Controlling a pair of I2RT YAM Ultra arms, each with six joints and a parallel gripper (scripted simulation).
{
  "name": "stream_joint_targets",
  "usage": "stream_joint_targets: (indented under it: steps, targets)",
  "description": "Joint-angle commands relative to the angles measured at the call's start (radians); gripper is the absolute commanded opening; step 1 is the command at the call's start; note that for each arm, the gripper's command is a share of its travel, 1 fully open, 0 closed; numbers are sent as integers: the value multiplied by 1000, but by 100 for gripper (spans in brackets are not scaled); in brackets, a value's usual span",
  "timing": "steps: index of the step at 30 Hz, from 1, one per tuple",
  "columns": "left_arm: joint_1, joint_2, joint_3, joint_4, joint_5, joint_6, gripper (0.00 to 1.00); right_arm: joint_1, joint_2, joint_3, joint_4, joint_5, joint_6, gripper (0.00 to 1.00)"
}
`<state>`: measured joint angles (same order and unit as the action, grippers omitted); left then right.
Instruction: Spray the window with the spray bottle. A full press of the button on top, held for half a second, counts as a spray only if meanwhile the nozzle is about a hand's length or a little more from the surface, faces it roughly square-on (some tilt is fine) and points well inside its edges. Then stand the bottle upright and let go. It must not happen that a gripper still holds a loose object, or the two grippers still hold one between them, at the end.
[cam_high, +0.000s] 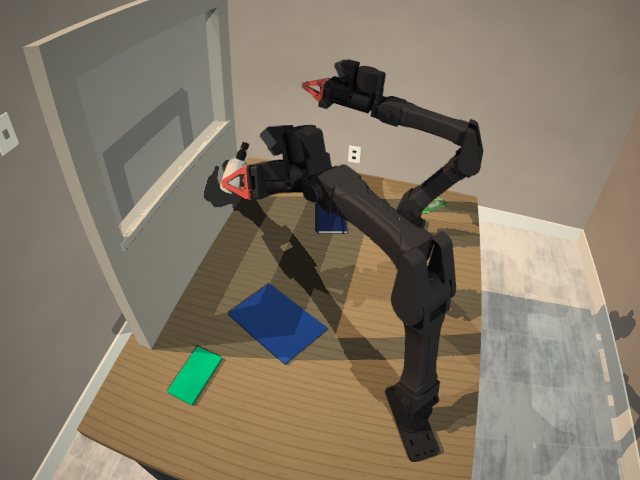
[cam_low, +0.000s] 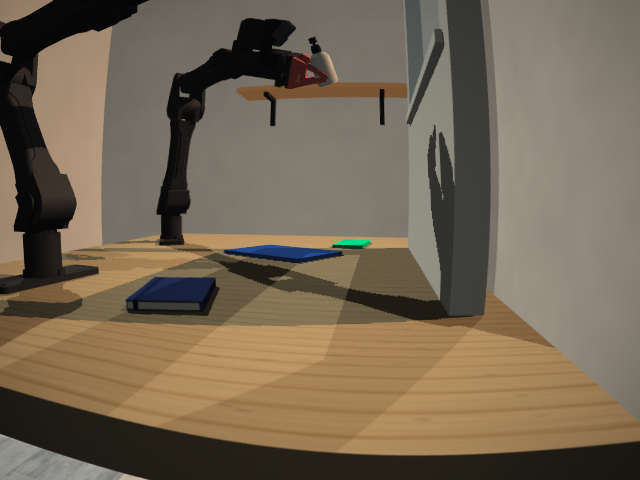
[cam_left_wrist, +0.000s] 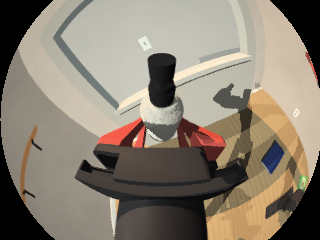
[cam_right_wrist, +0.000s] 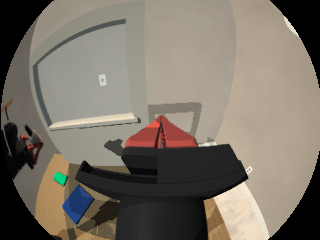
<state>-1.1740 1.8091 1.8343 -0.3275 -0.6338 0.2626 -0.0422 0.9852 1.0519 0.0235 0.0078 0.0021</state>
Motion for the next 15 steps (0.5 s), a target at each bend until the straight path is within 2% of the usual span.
stream_joint_targets:
  steps: [1, 3, 8, 10, 11, 15]
  targets:
    - [-2, -19, 39, 23, 0, 2, 0, 30, 45, -13, -36, -13, -7, 0]
    - [-2, -19, 39, 23, 0, 2, 0, 44, 63, 40, -24, -11, -7, 0]
    - [-2, -19, 39, 23, 0, 2, 0, 51, 61, 27, -15, -8, -5, 0]
    - [-2, -19, 39, 23, 0, 2, 0, 29, 31, -14, -6, -1, -4, 0]
    - [-2, -19, 39, 23, 0, 2, 0, 31, 81, -40, -37, -12, -4, 0]
    - [-2, -19, 39, 23, 0, 2, 0, 49, 42, 1, -35, -13, -6, 0]
